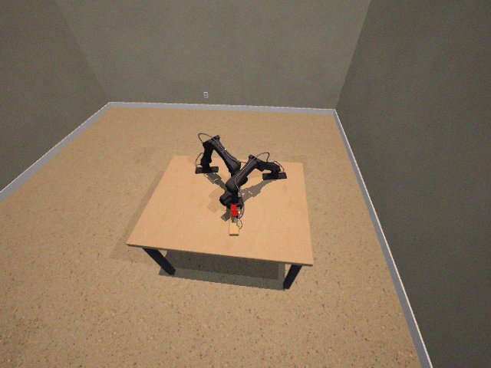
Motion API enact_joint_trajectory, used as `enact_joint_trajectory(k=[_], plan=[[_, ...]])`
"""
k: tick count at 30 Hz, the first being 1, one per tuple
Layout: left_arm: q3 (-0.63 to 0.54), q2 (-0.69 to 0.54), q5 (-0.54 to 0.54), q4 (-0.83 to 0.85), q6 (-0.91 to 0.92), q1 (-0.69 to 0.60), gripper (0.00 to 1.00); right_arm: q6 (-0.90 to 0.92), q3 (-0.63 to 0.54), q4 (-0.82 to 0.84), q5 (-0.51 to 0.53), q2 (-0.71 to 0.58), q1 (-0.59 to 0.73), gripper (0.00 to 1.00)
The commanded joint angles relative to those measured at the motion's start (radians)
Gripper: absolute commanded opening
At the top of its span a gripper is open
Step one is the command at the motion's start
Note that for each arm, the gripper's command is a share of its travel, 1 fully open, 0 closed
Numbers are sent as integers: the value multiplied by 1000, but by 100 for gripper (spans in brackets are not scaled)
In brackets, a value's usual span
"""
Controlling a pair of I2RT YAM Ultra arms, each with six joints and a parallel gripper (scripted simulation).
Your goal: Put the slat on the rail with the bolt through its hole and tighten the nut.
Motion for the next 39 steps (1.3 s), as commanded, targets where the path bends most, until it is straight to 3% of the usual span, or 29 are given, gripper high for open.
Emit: enact_joint_trajectory(k=[1,39], plan=[[4,-10,0,0,0,0,72,152,7,1,-7,-7,-3,12],[4,-10,0,0,0,0,72,1463,8,1,-12,-6,-6,12]])
